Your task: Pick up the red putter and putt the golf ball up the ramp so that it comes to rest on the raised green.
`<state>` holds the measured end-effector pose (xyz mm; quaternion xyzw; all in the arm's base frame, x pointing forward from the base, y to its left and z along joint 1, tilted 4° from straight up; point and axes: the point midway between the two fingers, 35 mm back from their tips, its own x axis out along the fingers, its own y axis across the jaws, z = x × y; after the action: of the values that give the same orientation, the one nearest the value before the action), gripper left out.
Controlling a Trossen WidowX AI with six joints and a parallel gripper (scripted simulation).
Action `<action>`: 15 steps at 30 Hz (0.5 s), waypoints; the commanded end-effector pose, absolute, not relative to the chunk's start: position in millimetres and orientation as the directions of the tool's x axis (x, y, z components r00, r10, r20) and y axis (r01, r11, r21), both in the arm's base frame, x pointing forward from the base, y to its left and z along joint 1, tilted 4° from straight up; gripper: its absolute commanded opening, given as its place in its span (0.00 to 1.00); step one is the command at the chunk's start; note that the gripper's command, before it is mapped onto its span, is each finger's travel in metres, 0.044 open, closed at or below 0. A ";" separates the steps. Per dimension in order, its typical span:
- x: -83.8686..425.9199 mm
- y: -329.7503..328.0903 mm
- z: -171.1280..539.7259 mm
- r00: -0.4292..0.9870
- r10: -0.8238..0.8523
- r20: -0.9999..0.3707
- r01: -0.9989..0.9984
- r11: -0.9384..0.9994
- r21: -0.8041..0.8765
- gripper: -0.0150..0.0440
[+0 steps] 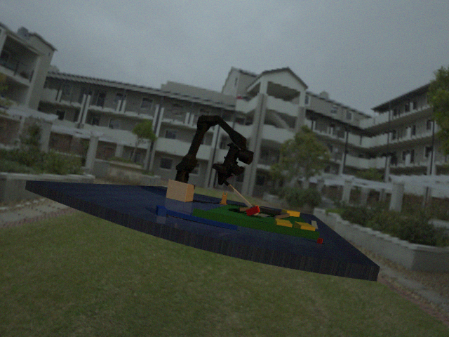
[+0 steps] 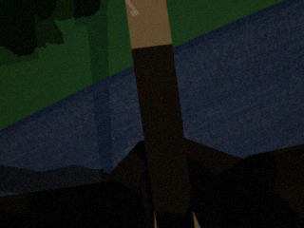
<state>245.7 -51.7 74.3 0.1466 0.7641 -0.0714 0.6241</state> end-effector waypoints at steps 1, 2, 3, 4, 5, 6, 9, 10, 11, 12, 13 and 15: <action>245.2 -48.0 78.7 -0.173 0.135 -0.976 0.336 0.939 0.071 0.25; 245.3 -48.2 81.2 -0.173 0.135 -0.976 0.336 0.939 0.070 0.25; 245.3 -48.4 84.4 -0.173 0.135 -0.976 0.336 0.939 0.070 0.25; 245.4 -48.7 88.4 -0.173 0.135 -0.976 0.336 0.939 0.070 0.25; 245.3 -49.0 93.3 -0.173 0.135 -0.976 0.336 0.939 0.070 0.25; 245.1 -49.4 98.8 -0.173 0.135 -0.976 0.336 0.939 0.070 0.25; 243.7 -50.2 116.0 -0.173 0.135 -0.976 0.336 0.939 0.070 0.25; 243.0 -50.4 121.7 -0.173 0.135 -0.976 0.336 0.939 0.070 0.25; 242.2 -50.6 127.5 -0.173 0.135 -0.976 0.336 0.939 0.070 0.25; 241.5 -50.7 132.2 -0.173 0.135 -0.976 0.336 0.939 0.070 0.25; 241.0 -50.8 135.1 -0.173 0.135 -0.976 0.336 0.939 0.070 0.25; 240.8 -50.8 136.0 -0.173 0.135 -0.976 0.336 0.939 0.070 0.25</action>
<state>240.9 -50.2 127.9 0.1554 0.7641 -0.0812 0.6208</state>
